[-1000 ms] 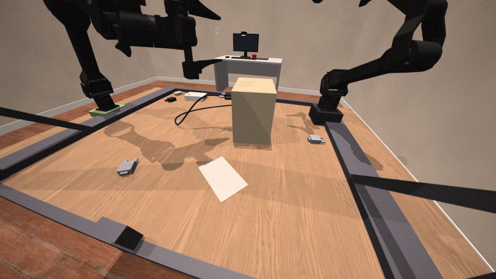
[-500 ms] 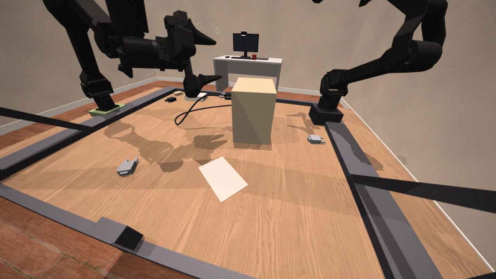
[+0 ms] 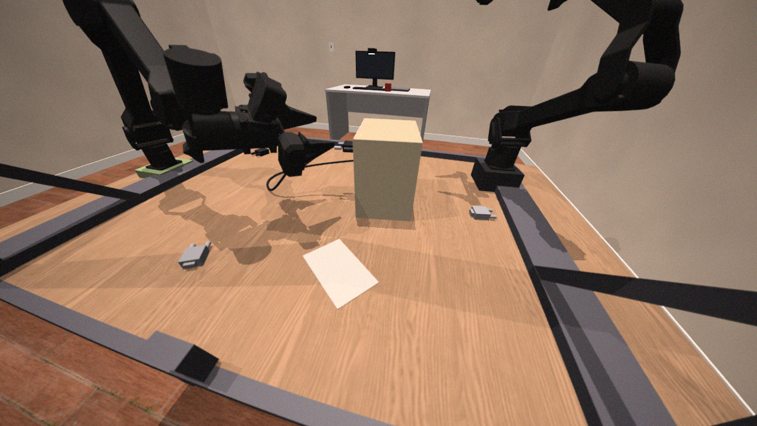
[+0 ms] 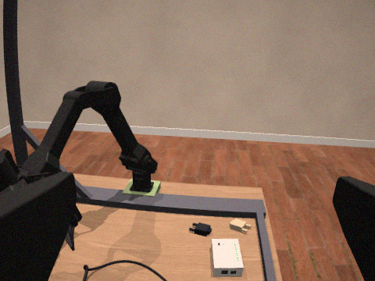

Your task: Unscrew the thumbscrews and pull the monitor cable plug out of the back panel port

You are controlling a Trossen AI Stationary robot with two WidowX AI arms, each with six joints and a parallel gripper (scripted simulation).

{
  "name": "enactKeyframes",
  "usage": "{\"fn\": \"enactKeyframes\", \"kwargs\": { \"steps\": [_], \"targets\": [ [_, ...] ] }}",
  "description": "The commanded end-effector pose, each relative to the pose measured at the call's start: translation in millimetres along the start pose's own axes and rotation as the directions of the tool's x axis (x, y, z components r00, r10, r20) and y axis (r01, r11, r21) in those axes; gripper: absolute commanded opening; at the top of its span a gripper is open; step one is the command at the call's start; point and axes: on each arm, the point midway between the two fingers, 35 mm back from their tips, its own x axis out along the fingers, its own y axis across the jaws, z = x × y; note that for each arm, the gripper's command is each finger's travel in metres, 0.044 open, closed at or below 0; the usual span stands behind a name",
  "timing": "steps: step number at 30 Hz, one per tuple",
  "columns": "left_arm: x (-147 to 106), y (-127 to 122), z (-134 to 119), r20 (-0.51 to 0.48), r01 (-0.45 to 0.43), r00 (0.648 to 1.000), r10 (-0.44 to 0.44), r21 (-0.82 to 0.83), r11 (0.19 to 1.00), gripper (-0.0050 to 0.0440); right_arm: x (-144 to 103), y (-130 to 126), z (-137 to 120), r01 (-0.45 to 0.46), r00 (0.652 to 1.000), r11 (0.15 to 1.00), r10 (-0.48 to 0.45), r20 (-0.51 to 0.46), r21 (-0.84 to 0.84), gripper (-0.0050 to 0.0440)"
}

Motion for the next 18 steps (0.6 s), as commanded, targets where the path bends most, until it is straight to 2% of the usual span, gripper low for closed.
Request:
{"fn": "enactKeyframes", "kwargs": {
  "steps": [1,7,18],
  "targets": [
    [-5,1,-6,0.003,-0.007,1.000,0.008,-0.162,0.987,0.0440,0,1,3,-0.002,1.000,1.000,0.002,0.001,-0.005,0.0440],
    [-8,0,-21,-0.002,-0.016,1.000,0.016,-0.321,0.947,0.0440,0,1,3,-0.002,1.000,1.000,0.002,0.001,-0.005,0.0440],
    [-8,0,-23,-0.003,-0.017,1.000,0.017,-0.335,0.942,0.0440,0,1,3,-0.002,1.000,1.000,0.002,0.001,-0.005,0.0440]
  ]
}}
